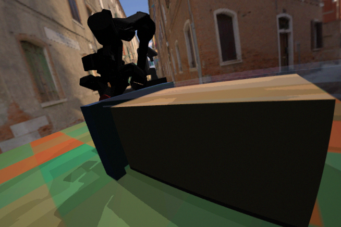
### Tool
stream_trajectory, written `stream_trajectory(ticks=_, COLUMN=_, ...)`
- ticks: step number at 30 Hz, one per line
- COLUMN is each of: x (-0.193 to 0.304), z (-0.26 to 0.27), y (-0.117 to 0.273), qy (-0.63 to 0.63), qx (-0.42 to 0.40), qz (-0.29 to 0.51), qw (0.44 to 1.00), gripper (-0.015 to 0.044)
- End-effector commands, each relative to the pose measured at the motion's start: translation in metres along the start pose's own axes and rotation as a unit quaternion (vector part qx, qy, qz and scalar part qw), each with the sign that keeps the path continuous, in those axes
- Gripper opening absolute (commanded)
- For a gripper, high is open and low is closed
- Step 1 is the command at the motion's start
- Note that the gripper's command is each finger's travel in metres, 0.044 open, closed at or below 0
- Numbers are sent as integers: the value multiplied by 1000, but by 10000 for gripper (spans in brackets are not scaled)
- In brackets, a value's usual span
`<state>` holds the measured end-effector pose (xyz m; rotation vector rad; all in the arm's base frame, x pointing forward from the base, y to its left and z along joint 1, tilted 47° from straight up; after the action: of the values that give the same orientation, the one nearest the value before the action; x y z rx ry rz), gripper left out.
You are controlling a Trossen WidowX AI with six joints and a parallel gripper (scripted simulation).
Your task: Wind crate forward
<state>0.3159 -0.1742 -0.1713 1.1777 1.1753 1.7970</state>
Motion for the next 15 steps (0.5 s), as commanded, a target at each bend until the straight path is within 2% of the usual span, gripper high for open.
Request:
stream_trajectory(ticks=1, x=18, z=6, y=3, qy=0, qx=-5, qz=20, qw=1000, gripper=0)
stream_trajectory(ticks=15, x=36, z=12, y=11, qy=0, qx=-4, qz=21, qw=1000, gripper=0)
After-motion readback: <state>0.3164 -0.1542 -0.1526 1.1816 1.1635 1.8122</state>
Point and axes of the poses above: the point midway between the two fingers, 35 mm back from their tips, its own y axis back along the fingers, its own z axis across the jaws, x = y × z, the point moved 1 cm from there along y, back along the fingers, and after that the axes turned 8 degrees about -y, right-handed, at the moved point
